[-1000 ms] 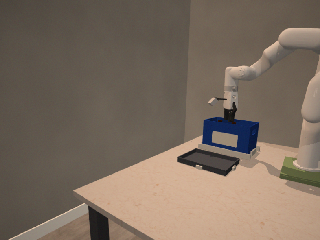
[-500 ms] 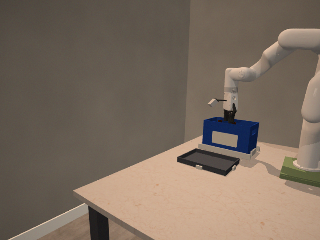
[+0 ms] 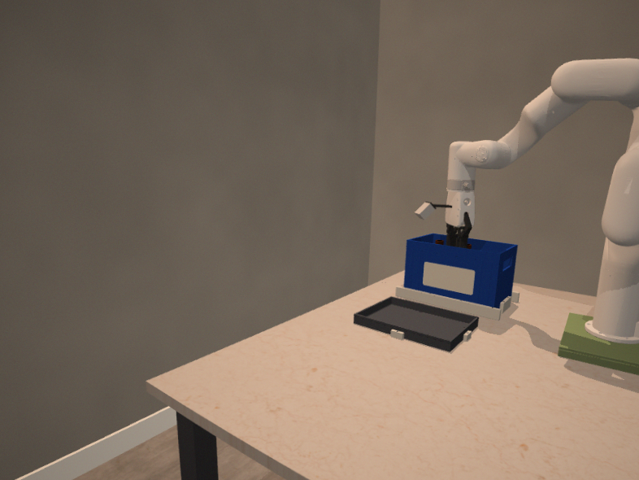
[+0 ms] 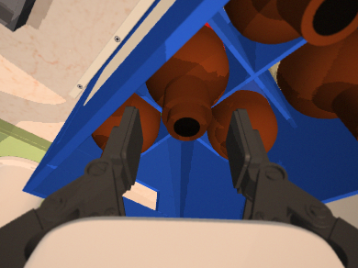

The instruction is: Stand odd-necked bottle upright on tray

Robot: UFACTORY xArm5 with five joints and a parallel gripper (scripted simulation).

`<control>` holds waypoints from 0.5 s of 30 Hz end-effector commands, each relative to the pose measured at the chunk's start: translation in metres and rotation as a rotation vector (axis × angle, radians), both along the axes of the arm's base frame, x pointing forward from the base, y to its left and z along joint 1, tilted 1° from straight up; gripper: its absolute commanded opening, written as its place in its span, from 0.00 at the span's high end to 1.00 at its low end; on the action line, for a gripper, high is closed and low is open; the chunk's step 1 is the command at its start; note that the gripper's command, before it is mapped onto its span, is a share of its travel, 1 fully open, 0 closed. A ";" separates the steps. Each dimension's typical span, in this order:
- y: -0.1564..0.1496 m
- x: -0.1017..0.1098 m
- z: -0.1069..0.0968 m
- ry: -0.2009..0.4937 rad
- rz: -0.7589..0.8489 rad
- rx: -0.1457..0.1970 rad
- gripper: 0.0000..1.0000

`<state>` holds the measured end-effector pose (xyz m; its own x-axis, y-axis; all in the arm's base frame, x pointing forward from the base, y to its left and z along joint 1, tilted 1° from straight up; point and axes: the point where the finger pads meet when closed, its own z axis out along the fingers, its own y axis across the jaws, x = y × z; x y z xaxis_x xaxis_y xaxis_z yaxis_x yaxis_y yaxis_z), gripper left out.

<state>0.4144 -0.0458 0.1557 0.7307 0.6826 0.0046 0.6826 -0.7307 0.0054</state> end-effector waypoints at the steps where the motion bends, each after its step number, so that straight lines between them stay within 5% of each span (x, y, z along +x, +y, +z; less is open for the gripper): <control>1: 0.000 0.001 -0.004 -0.003 0.000 0.000 0.35; 15: 0.000 0.001 -0.015 -0.003 0.000 0.000 0.35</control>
<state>0.4144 -0.0456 0.1416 0.7307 0.6826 0.0044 0.6826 -0.7307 0.0051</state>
